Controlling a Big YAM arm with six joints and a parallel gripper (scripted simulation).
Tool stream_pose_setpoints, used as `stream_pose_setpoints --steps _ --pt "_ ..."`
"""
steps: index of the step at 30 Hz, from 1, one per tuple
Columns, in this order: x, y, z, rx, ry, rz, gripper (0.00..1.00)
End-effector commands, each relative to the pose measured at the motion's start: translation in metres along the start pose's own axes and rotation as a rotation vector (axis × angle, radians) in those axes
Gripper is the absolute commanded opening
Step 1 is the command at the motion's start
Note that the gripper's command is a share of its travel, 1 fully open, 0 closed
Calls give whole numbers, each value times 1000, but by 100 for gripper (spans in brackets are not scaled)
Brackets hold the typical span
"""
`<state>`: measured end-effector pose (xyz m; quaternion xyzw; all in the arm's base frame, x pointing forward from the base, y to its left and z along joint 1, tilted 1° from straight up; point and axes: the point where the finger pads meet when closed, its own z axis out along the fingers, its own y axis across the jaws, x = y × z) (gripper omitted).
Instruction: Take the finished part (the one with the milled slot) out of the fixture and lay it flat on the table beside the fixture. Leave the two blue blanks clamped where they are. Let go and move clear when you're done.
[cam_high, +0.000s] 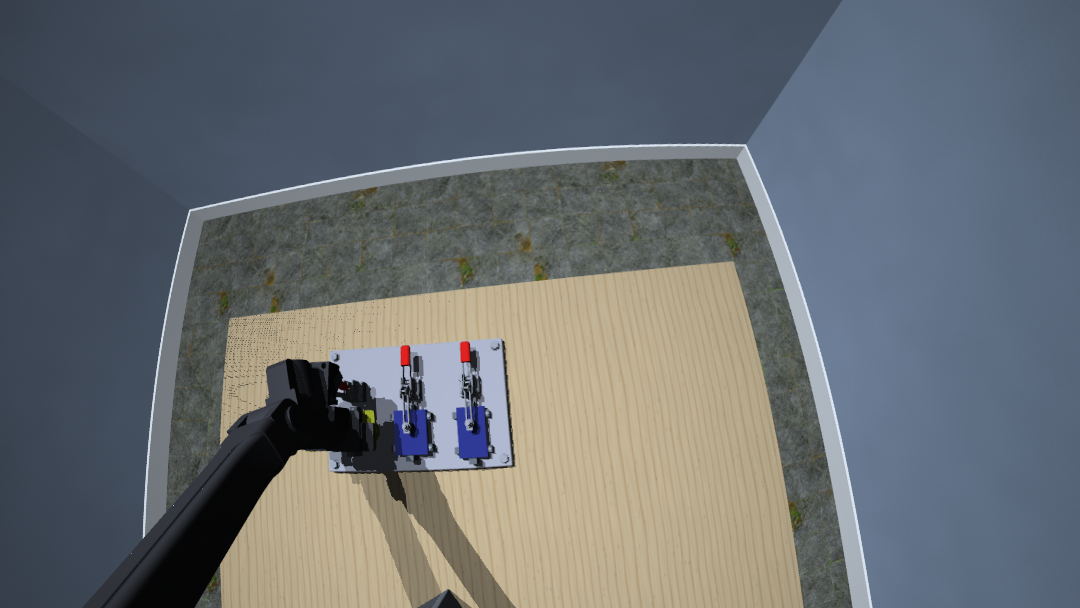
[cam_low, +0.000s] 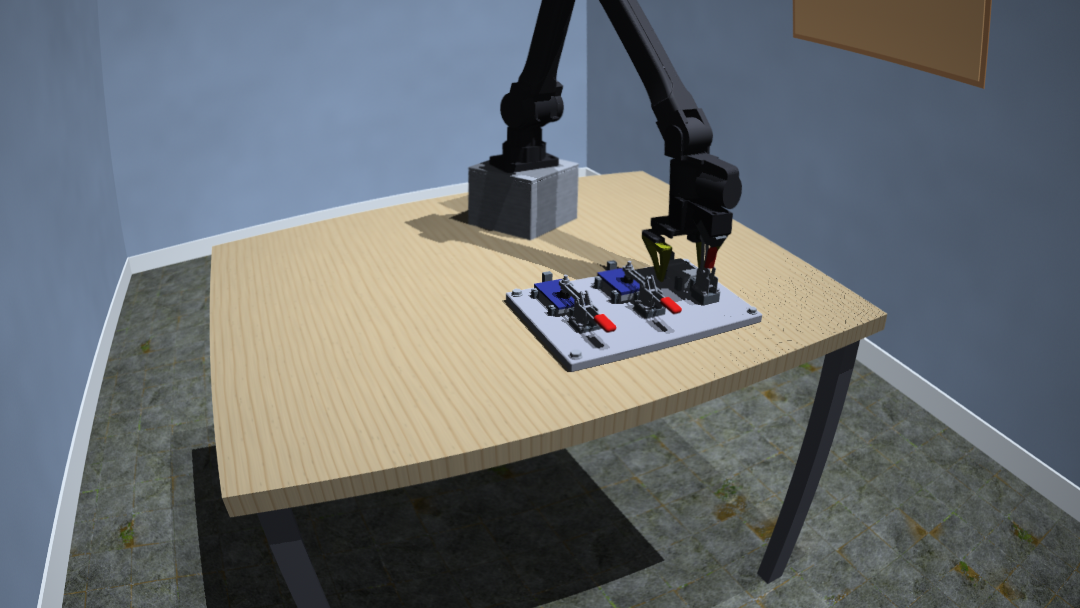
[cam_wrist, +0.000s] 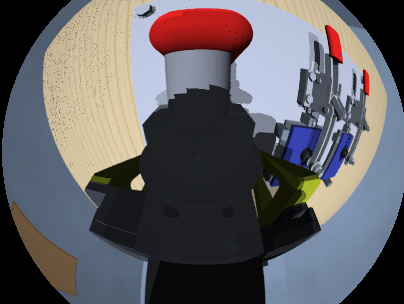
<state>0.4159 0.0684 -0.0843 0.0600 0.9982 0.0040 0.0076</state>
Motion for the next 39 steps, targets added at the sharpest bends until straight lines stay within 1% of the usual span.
stream_pose_setpoints --steps 1,35,36,39 --pt "-19 8 -3 -5 -18 4 92" --pt "-18 12 -2 -5 -17 -4 92" --pt "-18 12 -2 -5 -18 -4 0" --pt "-18 12 -2 -5 -19 -4 0"
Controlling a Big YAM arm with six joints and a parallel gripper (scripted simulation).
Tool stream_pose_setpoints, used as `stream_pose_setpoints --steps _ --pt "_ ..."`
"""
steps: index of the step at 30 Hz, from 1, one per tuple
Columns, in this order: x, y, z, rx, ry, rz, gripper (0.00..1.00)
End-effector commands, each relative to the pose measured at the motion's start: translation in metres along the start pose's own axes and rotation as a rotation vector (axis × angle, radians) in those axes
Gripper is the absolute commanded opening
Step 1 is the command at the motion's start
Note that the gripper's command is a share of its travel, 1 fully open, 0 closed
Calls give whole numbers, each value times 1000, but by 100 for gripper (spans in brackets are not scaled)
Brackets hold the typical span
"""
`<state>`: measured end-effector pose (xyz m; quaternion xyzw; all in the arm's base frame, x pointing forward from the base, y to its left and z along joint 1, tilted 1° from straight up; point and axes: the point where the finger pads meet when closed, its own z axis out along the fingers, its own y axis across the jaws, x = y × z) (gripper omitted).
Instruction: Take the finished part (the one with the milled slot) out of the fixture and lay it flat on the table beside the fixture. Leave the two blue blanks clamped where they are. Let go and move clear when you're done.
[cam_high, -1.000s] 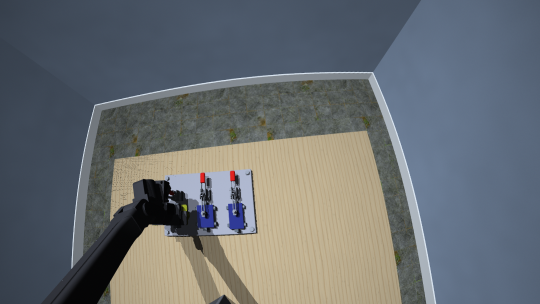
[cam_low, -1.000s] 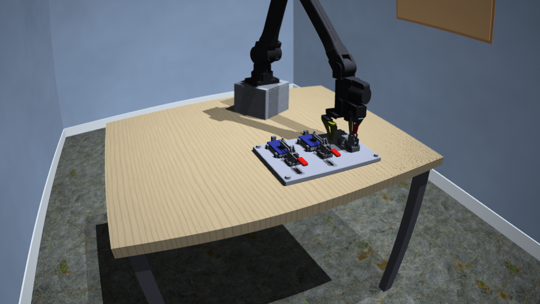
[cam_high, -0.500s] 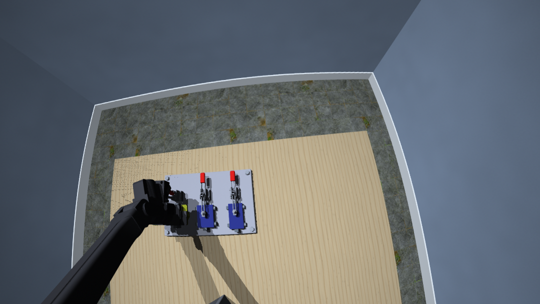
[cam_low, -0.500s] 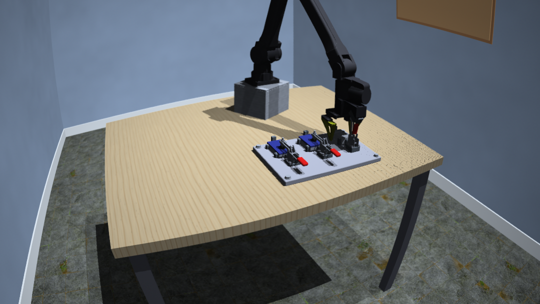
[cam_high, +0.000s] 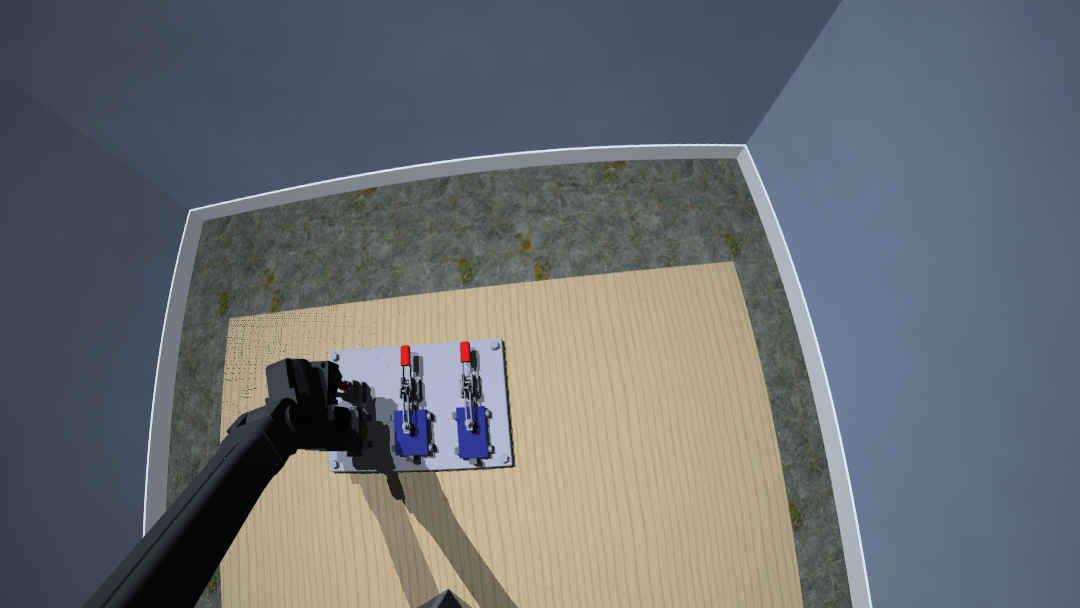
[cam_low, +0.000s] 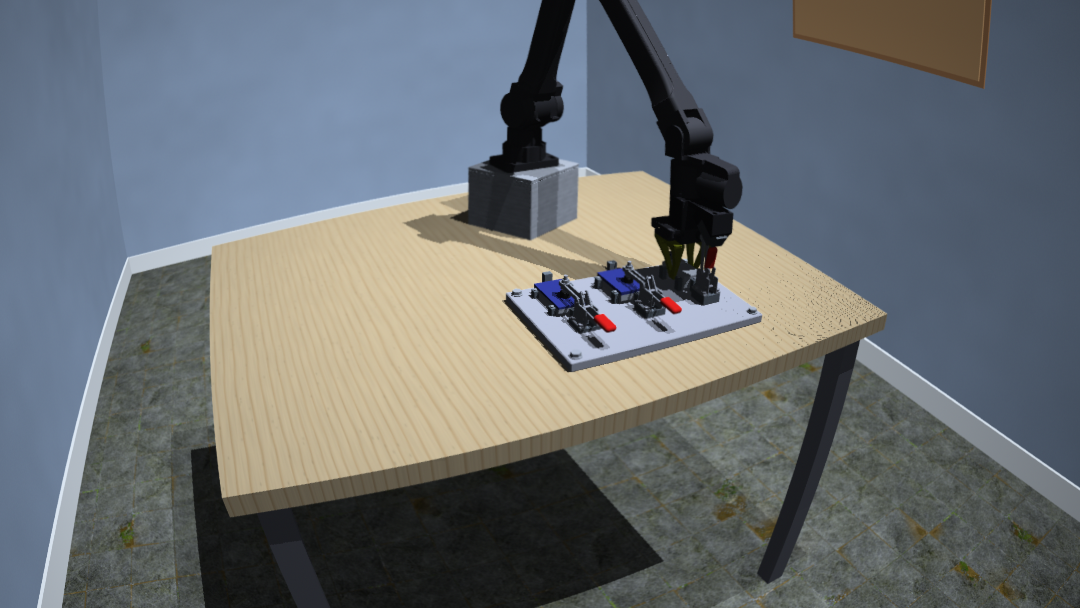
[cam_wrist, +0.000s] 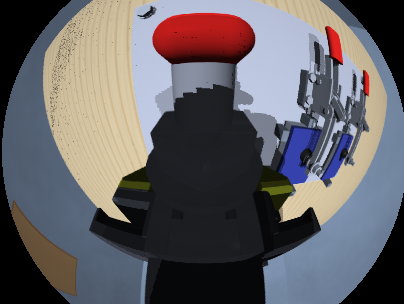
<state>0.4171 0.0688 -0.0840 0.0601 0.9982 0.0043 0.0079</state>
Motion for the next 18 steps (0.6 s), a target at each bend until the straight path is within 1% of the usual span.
stream_pose_setpoints --steps 1,18 --pt "-17 12 -2 -5 -18 -5 0" --pt "-18 12 -2 -6 -24 -9 0"
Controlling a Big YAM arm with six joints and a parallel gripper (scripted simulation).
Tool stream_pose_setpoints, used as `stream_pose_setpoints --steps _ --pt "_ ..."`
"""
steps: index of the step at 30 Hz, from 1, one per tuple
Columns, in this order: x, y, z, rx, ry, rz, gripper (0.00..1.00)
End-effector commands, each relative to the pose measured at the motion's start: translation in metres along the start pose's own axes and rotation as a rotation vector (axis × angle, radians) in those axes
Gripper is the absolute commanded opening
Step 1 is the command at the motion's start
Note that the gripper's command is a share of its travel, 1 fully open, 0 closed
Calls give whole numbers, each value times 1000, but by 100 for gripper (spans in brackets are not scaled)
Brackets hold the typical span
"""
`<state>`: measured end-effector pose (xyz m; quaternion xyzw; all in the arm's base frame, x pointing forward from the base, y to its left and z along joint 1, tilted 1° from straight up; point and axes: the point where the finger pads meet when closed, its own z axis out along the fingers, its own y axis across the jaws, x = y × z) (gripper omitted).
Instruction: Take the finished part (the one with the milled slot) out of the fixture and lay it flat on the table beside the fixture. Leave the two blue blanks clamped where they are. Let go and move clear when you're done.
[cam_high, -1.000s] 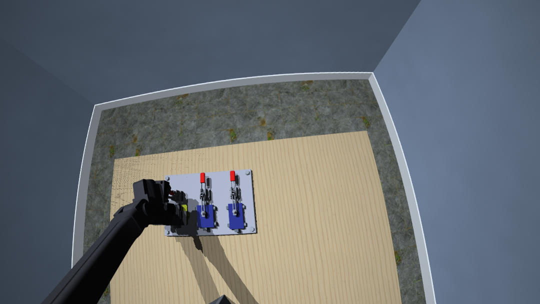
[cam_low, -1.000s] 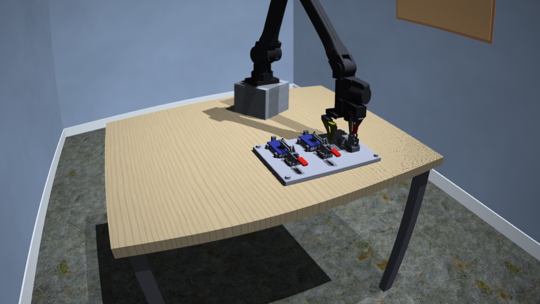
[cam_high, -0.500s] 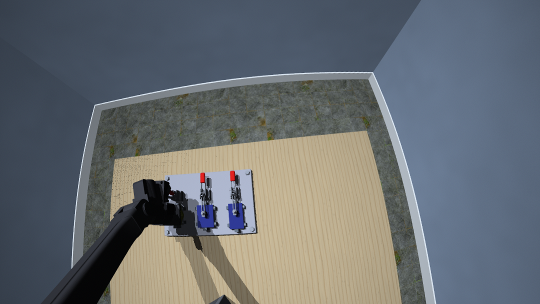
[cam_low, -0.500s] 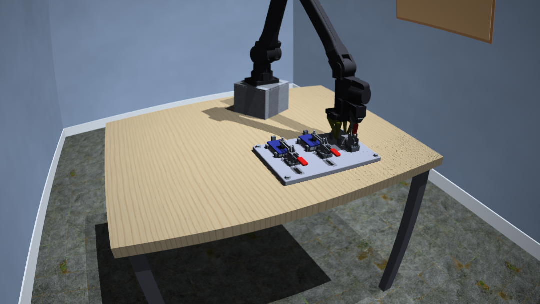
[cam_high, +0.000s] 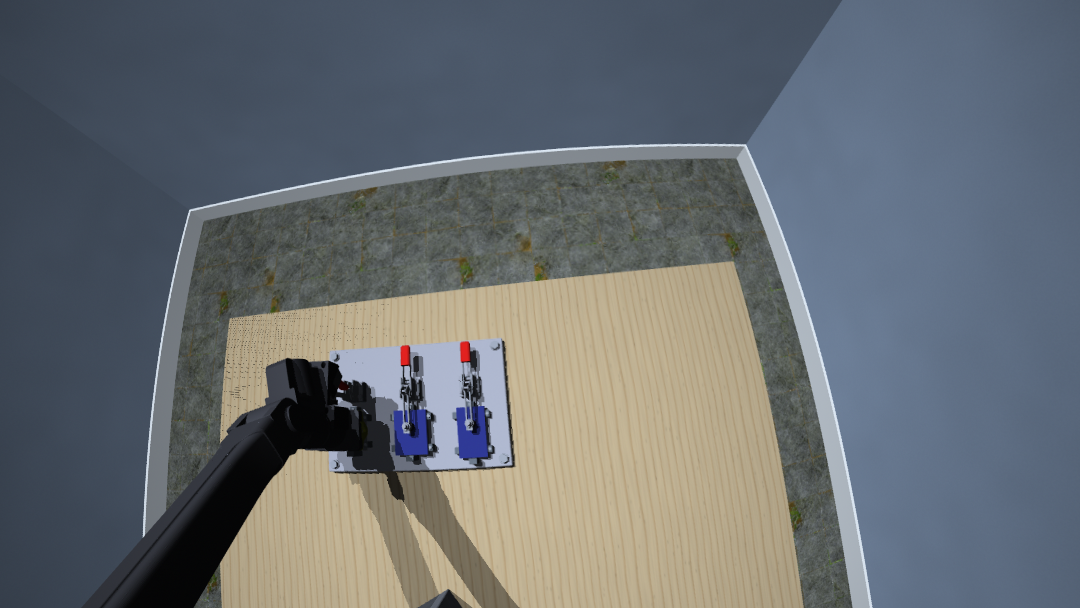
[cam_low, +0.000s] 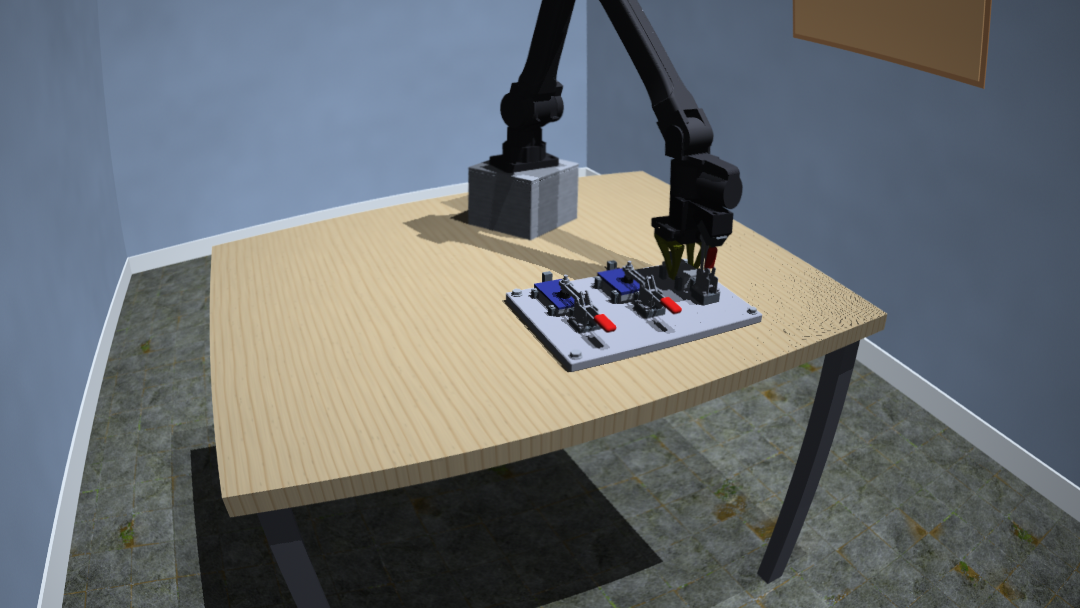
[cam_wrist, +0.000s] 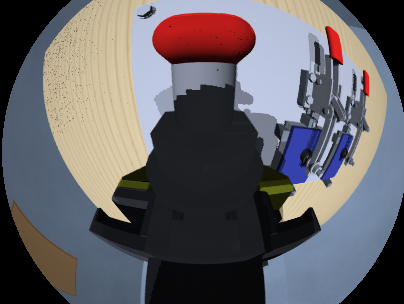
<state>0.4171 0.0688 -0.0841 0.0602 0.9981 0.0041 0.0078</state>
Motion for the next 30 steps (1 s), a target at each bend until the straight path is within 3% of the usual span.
stream_pose_setpoints --steps 1,30 --pt "-18 12 -2 -7 -25 -10 0" --pt "-17 12 -5 -6 -21 -13 0"
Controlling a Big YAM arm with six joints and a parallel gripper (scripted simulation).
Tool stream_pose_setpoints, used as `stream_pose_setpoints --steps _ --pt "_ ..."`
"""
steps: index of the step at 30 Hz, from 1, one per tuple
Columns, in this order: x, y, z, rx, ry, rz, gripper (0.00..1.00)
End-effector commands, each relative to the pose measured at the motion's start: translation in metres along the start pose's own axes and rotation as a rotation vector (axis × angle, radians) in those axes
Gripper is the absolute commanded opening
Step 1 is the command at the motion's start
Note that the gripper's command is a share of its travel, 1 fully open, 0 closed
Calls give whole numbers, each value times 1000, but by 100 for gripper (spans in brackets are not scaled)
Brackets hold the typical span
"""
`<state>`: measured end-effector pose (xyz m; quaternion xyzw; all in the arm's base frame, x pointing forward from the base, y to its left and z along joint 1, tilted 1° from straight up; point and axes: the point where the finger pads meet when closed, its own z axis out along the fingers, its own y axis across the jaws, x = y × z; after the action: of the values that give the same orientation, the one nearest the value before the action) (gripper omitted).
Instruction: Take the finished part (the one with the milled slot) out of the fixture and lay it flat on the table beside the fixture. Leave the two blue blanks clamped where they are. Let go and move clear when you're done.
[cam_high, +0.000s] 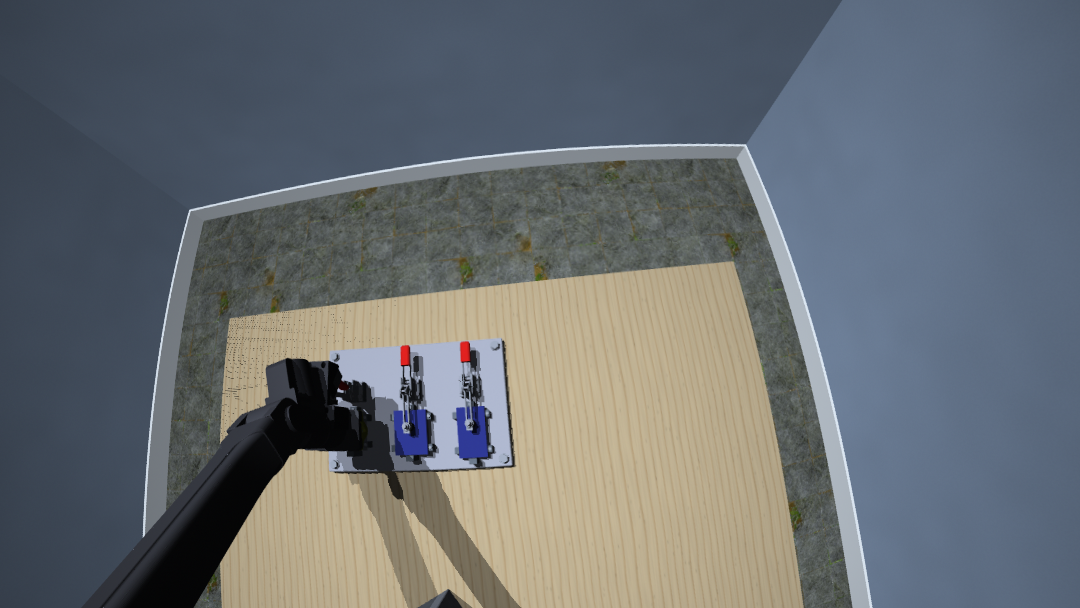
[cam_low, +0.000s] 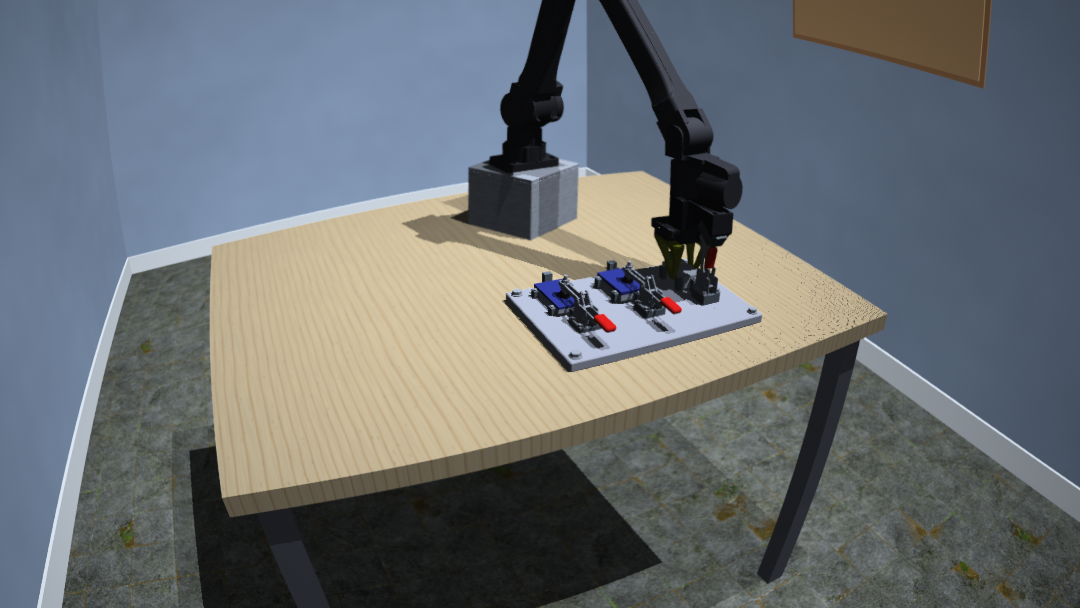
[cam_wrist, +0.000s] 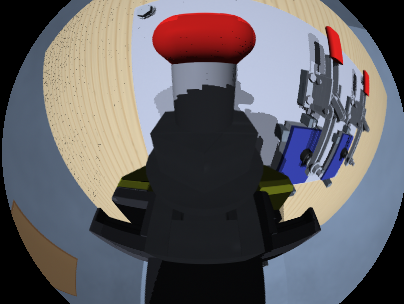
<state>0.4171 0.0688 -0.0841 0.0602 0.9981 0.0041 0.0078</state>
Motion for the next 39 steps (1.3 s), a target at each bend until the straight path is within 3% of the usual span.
stream_pose_setpoints --steps 1,5,39 --pt "-18 12 -8 -7 -25 -13 0" --pt "-24 14 -23 -15 -54 -13 0" --pt "-24 14 -53 -16 -57 -14 0"
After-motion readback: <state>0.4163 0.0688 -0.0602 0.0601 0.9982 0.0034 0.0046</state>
